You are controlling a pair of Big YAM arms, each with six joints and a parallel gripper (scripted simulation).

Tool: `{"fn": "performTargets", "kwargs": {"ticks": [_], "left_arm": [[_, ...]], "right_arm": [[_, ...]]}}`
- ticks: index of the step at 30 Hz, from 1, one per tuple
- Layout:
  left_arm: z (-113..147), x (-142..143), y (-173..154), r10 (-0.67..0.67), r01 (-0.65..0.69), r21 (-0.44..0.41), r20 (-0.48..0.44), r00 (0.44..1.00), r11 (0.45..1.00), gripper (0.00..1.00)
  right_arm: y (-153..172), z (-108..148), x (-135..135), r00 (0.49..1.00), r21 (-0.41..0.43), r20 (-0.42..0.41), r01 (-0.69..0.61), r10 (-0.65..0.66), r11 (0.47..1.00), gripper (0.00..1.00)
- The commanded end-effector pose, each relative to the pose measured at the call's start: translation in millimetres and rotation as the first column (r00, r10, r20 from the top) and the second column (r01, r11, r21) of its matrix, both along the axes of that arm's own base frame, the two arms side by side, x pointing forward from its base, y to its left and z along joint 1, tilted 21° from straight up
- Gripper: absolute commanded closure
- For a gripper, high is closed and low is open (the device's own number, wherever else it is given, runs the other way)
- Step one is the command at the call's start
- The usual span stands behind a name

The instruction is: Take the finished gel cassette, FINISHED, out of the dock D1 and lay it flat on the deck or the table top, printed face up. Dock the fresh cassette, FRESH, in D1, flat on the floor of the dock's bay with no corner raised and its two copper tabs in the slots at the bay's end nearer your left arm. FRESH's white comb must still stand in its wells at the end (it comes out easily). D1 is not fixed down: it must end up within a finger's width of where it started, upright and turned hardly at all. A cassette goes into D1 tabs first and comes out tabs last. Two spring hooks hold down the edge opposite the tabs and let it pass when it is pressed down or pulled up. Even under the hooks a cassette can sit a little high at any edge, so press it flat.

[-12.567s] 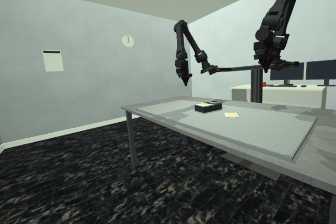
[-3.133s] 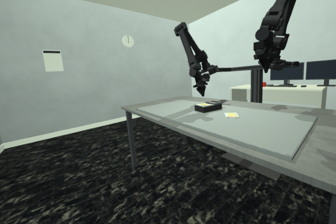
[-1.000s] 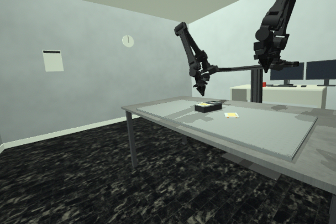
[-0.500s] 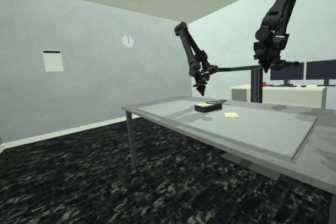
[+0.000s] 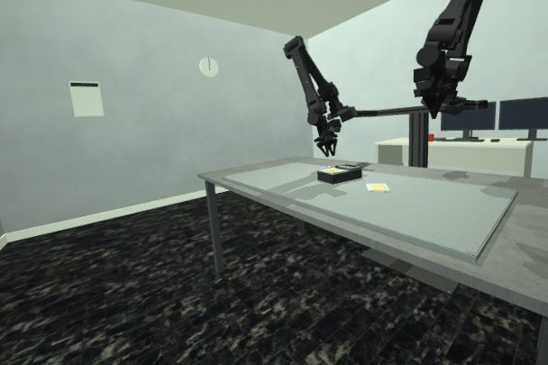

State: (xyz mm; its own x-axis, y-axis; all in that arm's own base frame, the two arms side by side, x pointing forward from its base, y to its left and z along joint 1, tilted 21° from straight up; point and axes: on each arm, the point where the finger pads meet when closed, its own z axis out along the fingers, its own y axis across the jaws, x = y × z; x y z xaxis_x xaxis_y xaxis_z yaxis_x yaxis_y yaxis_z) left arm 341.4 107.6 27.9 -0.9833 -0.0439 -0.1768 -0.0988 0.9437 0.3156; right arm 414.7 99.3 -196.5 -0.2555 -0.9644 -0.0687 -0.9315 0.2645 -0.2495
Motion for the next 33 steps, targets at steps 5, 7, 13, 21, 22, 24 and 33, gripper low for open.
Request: {"fn": "performTargets", "kwargs": {"ticks": [5,7,13,21,22,24,33], "left_arm": [[2.6,5.8,-1.1,-0.014,0.014,0.003,0.004,1.0,1.0,1.0],[2.6,5.8,-1.1,-0.014,0.014,0.003,0.004,1.0,1.0,1.0],[2.6,5.8,-1.1,-0.014,0.014,0.003,0.004,1.0,1.0,1.0],[2.6,5.8,-1.1,-0.014,0.014,0.003,0.004,1.0,1.0,1.0],[2.6,5.8,-1.1,-0.014,0.014,0.003,0.004,1.0,1.0,1.0],[2.6,5.8,-1.1,-0.014,0.014,0.003,0.004,1.0,1.0,1.0],[2.6,5.8,-1.1,-0.014,0.014,0.003,0.004,1.0,1.0,1.0]], "right_arm": [[1.5,2.3,2.2,1.0,0.002,0.007,0.0,0.0,1.0,0.02],[1.5,2.3,2.2,1.0,0.002,0.007,0.0,0.0,1.0,0.02],[1.5,2.3,2.2,1.0,0.002,0.007,0.0,0.0,1.0,0.02],[1.5,2.3,2.2,1.0,0.002,0.007,0.0,0.0,1.0,0.02],[1.5,2.3,2.2,1.0,0.002,0.007,0.0,0.0,1.0,0.02],[1.5,2.3,2.2,1.0,0.002,0.007,0.0,0.0,1.0,0.02],[-1.3,-5.0,3.9,1.0,0.004,0.015,0.006,-0.006,1.0,0.02]]}}
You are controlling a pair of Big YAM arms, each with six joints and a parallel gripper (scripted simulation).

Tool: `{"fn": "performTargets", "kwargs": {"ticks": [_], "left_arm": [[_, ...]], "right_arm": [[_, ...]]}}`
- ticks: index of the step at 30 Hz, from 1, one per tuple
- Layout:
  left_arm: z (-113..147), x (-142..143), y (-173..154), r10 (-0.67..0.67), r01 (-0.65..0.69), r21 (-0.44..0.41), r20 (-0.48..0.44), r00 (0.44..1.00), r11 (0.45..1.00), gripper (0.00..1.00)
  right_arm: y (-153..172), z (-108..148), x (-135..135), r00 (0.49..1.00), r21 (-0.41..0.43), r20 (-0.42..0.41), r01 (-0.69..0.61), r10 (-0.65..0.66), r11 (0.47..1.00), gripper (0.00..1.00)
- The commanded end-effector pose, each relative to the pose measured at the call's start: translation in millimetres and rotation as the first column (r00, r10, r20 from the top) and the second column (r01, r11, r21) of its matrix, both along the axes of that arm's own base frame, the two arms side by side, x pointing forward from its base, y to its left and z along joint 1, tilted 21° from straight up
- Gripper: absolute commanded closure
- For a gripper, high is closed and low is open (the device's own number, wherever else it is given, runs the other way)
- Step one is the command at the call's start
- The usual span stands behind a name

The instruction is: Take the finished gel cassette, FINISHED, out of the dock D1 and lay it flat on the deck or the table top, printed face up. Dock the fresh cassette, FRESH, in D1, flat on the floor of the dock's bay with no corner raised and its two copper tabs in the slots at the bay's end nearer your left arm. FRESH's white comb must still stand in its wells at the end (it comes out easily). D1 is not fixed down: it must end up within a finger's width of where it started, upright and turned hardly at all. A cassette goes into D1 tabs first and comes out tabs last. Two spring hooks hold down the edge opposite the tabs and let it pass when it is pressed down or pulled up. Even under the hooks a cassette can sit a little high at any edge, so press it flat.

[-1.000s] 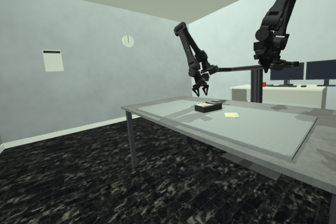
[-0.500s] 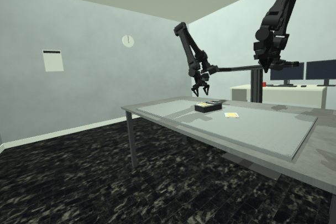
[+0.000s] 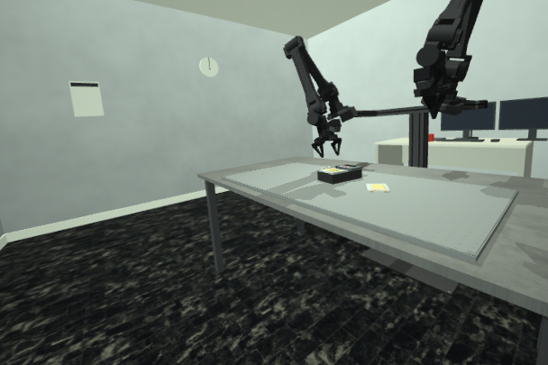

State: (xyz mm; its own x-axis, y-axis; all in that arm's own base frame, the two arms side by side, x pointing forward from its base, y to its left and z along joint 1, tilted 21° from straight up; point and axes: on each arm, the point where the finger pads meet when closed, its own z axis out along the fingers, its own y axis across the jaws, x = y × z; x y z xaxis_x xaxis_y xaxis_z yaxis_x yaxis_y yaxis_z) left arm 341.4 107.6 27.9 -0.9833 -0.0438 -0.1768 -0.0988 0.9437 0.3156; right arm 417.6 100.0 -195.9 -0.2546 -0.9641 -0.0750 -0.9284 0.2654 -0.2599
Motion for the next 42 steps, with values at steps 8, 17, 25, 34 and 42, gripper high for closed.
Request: {"fn": "performTargets", "kwargs": {"ticks": [8,17,25,34,42], "left_arm": [[2.6,5.8,-1.1,-0.014,0.014,0.003,0.004,1.0,1.0,1.0],[2.6,5.8,-1.1,-0.014,0.014,0.003,0.004,1.0,1.0,1.0],[2.6,5.8,-1.1,-0.014,0.014,0.003,0.004,1.0,1.0,1.0],[2.6,5.8,-1.1,-0.014,0.014,0.003,0.004,1.0,1.0,1.0],[2.6,5.8,-1.1,-0.014,0.014,0.003,0.004,1.0,1.0,1.0]], "right_arm": [[-2.0,-5.6,1.0,1.0,0.001,0.003,0.006,-0.006,1.0,0.02],[-5.6,-12.8,0.6,1.0,0.0,-0.001,0.012,-0.012,1.0,0.02],[-5.7,-13.1,0.6,1.0,0.0,-0.001,0.012,-0.012,1.0,0.02],[-9.3,-16.8,4.8,1.0,0.002,0.007,0.018,-0.018,1.0,0.02],[-10.9,-18.5,6.7,1.0,0.002,0.007,0.018,-0.018,1.0,0.02]]}}
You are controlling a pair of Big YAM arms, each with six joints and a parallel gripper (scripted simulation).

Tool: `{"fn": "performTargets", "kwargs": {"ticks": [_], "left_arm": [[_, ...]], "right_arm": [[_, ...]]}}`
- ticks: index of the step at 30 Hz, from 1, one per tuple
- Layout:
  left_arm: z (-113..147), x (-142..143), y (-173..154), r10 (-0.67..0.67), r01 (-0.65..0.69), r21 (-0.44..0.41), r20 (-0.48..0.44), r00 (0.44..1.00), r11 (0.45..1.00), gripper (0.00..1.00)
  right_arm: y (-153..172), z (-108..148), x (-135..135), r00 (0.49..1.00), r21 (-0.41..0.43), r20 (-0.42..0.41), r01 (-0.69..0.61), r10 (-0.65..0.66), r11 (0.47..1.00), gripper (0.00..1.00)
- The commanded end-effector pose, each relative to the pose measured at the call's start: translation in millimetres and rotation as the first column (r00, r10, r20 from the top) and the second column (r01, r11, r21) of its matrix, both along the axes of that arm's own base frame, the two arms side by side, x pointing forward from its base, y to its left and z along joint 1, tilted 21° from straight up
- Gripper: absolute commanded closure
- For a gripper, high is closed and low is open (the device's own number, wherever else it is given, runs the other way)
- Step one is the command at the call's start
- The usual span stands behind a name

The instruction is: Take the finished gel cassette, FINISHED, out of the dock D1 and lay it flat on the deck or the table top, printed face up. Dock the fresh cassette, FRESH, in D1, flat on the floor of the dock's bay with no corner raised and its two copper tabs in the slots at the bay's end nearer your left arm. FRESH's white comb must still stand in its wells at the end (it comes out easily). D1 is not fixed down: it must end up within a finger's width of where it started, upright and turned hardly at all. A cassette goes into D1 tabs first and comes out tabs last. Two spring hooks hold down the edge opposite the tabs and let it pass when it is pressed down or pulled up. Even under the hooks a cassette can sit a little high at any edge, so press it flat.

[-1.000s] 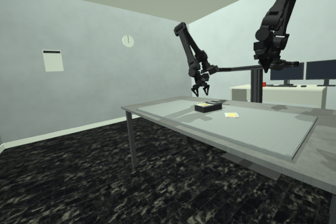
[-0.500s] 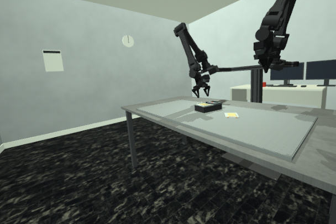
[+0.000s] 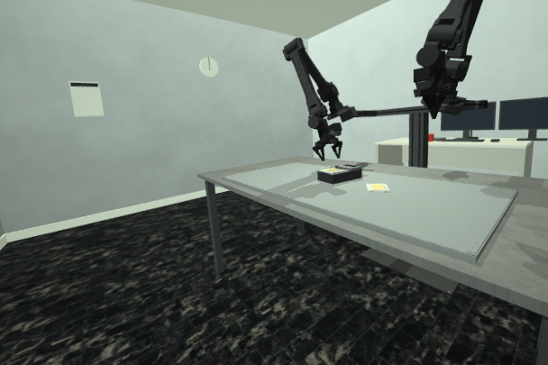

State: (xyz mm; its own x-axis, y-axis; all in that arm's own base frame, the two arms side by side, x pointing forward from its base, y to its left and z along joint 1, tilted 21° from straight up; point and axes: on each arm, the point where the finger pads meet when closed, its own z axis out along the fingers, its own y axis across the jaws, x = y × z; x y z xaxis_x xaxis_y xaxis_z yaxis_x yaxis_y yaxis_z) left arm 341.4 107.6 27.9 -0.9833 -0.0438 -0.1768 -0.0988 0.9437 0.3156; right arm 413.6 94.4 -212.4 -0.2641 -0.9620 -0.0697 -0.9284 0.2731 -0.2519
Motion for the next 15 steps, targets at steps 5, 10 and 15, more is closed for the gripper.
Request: {"fn": "performTargets", "kwargs": {"ticks": [5,10,15], "left_arm": [[2.6,5.8,-1.1,-0.014,0.014,0.003,0.004,1.0,1.0,1.0],[2.6,5.8,-1.1,-0.014,0.014,0.003,0.004,1.0,1.0,1.0],[2.6,5.8,-1.1,-0.014,0.014,0.003,0.004,1.0,1.0,1.0]], "right_arm": [[-5.2,-2.0,10.6,1.0,0.004,0.016,0.009,-0.009,1.0,0.02],[-7.6,-6.4,15.0,1.0,0.006,0.022,0.005,-0.005,1.0,0.02],[-8.5,-8.1,16.7,1.0,0.006,0.022,0.005,-0.005,1.0,0.02]]}}
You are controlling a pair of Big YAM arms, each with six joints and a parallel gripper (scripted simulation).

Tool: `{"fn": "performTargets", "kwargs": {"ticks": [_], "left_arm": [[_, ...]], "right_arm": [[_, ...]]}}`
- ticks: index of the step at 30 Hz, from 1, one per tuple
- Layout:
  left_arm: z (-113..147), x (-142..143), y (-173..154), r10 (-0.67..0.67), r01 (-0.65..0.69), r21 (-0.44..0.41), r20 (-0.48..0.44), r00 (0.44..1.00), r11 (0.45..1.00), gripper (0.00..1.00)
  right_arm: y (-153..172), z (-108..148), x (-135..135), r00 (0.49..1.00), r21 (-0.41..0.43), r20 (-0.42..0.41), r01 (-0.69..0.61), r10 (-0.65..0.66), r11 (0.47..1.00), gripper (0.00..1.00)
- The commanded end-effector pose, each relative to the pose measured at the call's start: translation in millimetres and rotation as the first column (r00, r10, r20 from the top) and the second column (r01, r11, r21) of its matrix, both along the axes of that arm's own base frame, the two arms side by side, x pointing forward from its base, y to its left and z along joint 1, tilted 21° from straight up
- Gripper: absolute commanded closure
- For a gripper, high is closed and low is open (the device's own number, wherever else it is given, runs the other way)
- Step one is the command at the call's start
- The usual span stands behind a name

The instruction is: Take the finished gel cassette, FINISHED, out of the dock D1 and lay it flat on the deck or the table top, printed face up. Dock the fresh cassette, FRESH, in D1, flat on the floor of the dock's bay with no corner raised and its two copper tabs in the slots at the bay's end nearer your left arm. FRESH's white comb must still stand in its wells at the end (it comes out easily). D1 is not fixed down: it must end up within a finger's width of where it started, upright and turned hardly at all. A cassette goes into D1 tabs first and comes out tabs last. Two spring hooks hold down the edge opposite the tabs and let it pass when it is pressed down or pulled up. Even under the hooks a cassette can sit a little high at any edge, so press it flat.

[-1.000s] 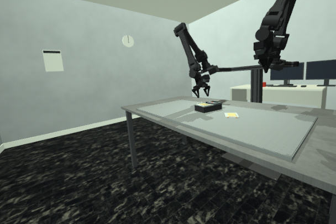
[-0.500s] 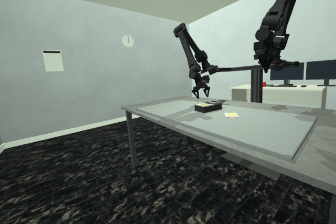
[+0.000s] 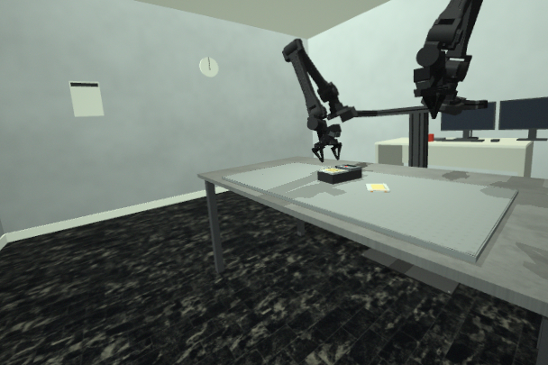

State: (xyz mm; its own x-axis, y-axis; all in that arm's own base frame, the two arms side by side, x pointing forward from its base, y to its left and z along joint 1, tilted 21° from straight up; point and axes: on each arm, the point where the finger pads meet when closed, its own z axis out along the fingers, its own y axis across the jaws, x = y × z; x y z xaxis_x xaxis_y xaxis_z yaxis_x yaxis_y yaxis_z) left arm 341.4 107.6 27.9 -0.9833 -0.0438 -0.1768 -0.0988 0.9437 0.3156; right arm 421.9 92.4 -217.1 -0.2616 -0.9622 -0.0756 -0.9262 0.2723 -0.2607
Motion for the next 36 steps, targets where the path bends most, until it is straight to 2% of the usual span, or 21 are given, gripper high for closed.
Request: {"fn": "performTargets", "kwargs": {"ticks": [1,36], "left_arm": [[2.6,5.8,-1.1,-0.014,0.014,0.003,0.004,1.0,1.0,1.0],[2.6,5.8,-1.1,-0.014,0.014,0.003,0.004,1.0,1.0,1.0]], "right_arm": [[-6.5,-3.4,8.5,1.0,0.003,0.012,0.007,-0.007,1.0,0.02],[-12.9,-18.0,10.7,1.0,0.003,0.011,0.008,-0.008,1.0,0.02]]}}
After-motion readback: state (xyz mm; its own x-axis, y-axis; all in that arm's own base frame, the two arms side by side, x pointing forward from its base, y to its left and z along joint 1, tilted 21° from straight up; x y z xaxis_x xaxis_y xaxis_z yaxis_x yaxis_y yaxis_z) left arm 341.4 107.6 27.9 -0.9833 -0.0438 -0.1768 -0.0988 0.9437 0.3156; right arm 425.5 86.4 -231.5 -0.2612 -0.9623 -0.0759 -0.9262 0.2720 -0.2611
